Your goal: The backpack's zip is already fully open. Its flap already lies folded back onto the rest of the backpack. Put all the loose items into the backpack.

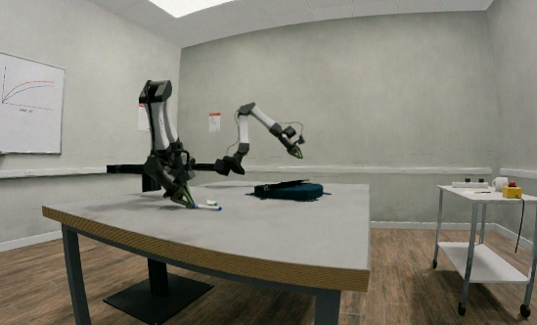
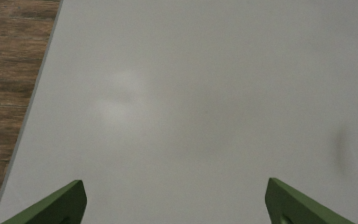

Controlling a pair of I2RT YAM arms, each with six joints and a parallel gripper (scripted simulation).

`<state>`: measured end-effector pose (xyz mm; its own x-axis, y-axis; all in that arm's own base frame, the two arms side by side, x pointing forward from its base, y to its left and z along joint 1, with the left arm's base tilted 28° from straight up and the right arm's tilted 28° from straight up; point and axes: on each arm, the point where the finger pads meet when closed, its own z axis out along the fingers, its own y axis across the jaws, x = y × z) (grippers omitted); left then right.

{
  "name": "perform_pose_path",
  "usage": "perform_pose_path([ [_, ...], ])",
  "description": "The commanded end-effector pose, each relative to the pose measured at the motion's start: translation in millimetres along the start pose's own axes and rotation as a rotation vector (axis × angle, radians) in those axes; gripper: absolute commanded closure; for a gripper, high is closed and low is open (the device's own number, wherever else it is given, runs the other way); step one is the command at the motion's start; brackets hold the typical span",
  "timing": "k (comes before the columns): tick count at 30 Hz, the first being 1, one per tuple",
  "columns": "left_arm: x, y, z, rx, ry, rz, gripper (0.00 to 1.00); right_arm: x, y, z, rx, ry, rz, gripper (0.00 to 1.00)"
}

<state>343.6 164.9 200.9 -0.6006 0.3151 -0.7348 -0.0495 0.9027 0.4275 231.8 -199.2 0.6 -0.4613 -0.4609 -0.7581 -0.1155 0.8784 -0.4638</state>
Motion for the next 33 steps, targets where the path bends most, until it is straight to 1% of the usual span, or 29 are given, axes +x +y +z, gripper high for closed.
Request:
perform_pose_path([
  [1,-4,1,-2,-0.003,-0.011,0.002,0.10,-4,1,-5,0.001,-0.005,-0.009,0.94],
  [16,-4,1,-2,-0.003,-0.011,0.002,0.10,-67,-5,-49,0.007,-0.005,-0.030,0.94],
  [18,-4,1,-2,-0.003,-0.011,0.002,0.10,-67,-5,-49,0.007,-0.005,-0.030,0.94],
  [25,-4,1,-2,-0.003,-0.011,0.002,0.10,-96,-4,-72,0.008,-0.005,-0.031,0.94],
  [33,-4,1,-2,-0.003,-0.011,0.002,0.10,-96,1,-76,0.013,-0.001,-0.027,0.94],
])
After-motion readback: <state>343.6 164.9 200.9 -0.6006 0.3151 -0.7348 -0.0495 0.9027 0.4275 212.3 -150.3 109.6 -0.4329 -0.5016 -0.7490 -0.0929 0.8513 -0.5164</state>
